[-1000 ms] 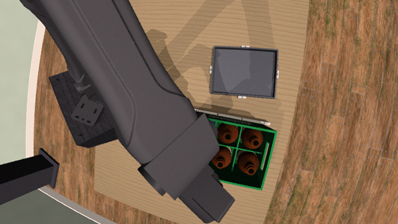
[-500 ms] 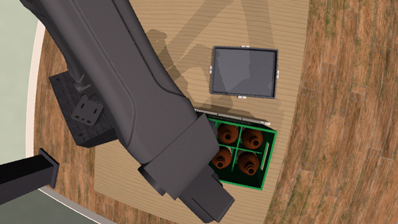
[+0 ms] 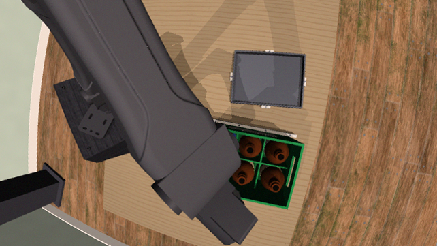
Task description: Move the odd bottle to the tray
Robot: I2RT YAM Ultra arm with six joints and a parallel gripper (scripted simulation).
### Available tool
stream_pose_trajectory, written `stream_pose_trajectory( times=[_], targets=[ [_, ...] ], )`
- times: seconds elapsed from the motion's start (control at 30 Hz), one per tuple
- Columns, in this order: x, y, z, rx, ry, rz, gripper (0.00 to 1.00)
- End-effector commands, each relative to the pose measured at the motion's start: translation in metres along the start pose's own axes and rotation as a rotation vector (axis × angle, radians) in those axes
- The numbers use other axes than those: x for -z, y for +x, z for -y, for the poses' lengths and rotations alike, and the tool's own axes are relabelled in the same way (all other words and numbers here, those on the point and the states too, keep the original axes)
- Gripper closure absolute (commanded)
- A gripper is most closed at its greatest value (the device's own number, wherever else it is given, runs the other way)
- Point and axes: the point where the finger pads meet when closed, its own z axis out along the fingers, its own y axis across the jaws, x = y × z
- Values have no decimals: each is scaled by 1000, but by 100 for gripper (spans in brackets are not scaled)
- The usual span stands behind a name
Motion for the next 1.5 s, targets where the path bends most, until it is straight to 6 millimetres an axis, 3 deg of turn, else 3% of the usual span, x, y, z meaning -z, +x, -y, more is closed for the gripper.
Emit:
stream_pose_trajectory(
  times=[0.0,0.73,0.87,0.97,1.07,1.13,1.2,1.23,1.4,1.47],
  targets=[
    [16,-10,-6,18,-12,53,100],
    [15,-12,-5,6,-8,48,100],
    [13,-42,-8,-1,3,69,100],
    [12,-45,-14,-7,7,50,100],
    [13,-85,-30,14,4,98,100],
    [13,-97,-34,1,9,96,100],
    [13,-123,-43,-1,9,121,100],
    [13,-124,-43,-1,9,122,100],
    [10,-175,-61,-2,3,176,100],
    [11,-182,-60,-7,3,187,100]
  ],
)
